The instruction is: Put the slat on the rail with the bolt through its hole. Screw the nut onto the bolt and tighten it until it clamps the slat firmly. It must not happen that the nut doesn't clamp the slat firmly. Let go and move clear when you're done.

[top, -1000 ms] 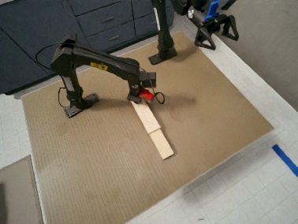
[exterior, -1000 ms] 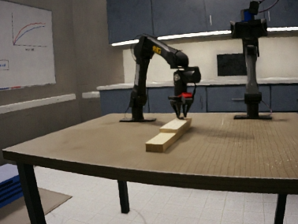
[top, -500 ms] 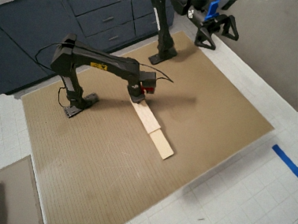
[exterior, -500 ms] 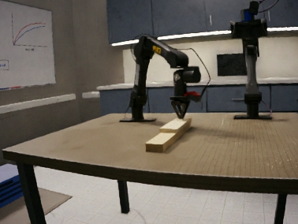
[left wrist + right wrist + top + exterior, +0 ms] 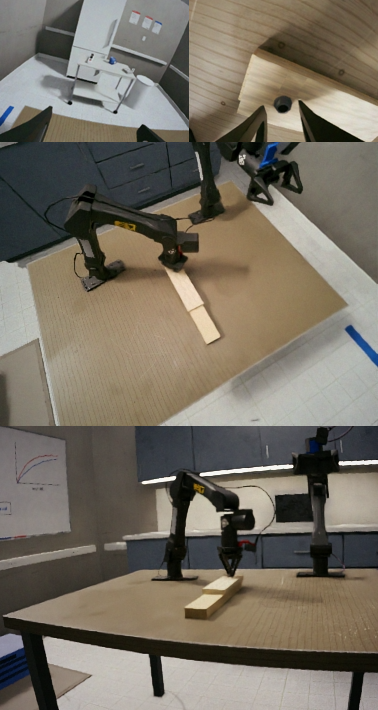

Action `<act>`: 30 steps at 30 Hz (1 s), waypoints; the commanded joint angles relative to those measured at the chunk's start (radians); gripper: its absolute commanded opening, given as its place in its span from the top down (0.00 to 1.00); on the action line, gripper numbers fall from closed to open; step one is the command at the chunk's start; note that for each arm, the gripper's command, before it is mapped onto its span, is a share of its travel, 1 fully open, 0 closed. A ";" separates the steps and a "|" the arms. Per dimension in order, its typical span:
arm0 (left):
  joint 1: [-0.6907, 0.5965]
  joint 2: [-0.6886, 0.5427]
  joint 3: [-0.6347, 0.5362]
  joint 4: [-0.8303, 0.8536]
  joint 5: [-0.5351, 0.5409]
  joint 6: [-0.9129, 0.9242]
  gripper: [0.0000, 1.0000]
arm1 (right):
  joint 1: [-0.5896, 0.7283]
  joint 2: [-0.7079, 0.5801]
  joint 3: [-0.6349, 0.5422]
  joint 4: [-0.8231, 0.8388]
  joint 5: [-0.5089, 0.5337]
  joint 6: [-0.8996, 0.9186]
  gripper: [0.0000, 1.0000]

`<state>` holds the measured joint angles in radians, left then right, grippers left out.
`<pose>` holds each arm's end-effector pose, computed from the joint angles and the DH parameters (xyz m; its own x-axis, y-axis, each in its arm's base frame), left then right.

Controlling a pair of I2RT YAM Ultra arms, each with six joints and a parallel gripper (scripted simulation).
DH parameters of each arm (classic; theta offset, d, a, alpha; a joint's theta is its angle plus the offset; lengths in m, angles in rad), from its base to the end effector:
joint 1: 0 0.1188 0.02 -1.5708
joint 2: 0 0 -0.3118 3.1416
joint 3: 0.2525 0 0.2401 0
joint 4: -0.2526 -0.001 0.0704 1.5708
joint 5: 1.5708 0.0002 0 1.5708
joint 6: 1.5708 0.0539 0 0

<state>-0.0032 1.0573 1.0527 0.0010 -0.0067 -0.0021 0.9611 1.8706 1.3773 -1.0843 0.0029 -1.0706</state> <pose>0.2239 0.0006 0.4486 -0.0037 -0.0021 -1.0000 -0.0035 1.0000 -0.0021 0.1964 0.2827 0.2351 0.4448 -0.8956 0.0059 -0.8956 -0.4447 0.0047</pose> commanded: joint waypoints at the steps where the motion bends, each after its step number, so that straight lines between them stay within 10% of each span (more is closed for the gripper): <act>1: 0.000 -0.002 0.005 0.005 0.000 0.000 0.00 | 0.001 -0.023 0.017 -0.011 0.002 -0.236 0.66; 30: 0.000 -0.002 0.005 0.005 0.000 0.000 0.00 | -0.006 -0.008 0.004 0.006 -0.011 -0.262 0.66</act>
<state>-0.0032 1.0573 1.0527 0.0010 -0.0067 -0.0021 0.9611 1.8706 1.3773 -1.0843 0.0029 -1.3258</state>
